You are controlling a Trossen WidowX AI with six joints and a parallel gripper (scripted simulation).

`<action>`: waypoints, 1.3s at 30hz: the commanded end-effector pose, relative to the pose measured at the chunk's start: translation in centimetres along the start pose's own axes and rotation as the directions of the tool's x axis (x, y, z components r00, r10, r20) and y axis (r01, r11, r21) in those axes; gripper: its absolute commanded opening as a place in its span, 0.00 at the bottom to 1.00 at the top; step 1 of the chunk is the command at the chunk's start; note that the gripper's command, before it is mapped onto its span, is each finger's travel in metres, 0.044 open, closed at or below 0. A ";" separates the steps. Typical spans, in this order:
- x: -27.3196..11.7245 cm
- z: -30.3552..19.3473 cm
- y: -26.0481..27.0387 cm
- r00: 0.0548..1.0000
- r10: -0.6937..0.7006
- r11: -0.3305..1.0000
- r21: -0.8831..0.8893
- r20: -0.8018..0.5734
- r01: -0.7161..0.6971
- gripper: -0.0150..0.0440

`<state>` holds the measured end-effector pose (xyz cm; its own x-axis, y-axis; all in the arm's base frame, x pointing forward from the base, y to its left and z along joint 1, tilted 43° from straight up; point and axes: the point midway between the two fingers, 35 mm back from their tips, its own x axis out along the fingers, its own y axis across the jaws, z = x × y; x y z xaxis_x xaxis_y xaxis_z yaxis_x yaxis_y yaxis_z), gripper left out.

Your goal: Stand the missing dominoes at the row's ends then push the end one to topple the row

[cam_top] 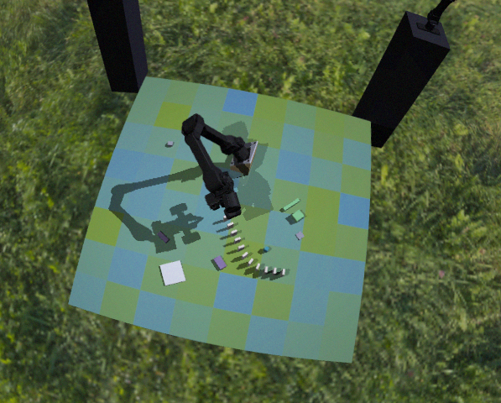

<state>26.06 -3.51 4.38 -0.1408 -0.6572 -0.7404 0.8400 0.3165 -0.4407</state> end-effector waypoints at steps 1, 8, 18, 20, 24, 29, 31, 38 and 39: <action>0.0 0.0 0.0 1.000 0.000 1.000 0.007 0.003 0.000 0.25; 0.0 0.0 0.0 1.000 0.000 1.000 0.007 0.003 0.000 0.25; 0.0 0.0 0.0 1.000 0.000 1.000 0.007 0.003 0.000 0.25; 0.0 0.0 0.0 1.000 0.000 1.000 0.007 0.003 0.000 0.25; 0.0 0.0 0.0 1.000 0.000 1.000 0.007 0.003 0.000 0.25; 0.0 0.0 0.0 1.000 0.000 1.000 0.007 0.003 0.000 0.25; 0.0 0.0 0.0 1.000 0.000 1.000 0.007 0.003 0.000 0.25; 5.8 0.5 0.1 1.000 0.001 1.000 0.007 0.003 -0.001 0.25; 7.1 0.5 0.0 1.000 0.000 1.000 0.007 0.005 0.000 0.25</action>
<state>26.66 -5.62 2.14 -0.1055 -0.6545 -0.7487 0.8530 0.3275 -0.4065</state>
